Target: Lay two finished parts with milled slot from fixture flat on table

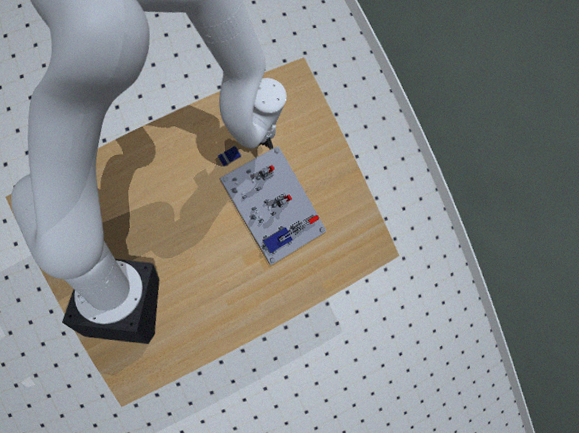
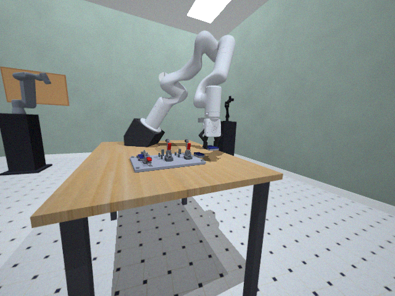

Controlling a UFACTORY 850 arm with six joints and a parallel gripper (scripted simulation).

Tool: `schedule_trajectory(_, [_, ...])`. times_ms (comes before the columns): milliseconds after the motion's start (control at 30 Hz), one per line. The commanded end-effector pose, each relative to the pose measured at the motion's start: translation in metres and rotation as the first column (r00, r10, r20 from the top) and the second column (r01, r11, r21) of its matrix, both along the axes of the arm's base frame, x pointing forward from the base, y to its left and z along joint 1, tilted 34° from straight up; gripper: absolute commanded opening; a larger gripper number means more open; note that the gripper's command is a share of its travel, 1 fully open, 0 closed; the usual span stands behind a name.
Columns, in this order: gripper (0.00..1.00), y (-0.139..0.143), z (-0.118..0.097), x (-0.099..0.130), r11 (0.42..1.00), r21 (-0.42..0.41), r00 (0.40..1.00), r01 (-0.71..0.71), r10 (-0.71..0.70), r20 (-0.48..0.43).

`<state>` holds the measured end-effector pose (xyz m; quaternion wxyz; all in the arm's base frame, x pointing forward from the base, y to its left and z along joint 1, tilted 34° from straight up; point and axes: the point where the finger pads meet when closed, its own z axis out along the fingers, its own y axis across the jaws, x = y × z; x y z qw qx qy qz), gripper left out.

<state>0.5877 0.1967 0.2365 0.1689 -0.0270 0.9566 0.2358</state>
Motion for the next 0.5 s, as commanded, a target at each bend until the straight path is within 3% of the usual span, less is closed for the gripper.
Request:
schedule_trajectory(0, [0.0, 0.007, -0.012, 0.006, 1.0, 0.001, 1.0, 0.0, 0.0, 0.002])
schedule_trajectory(467, [0.0, 0.02, -0.036, 0.014, 1.0, 0.001, 1.0, 0.0, 0.0, 0.002])
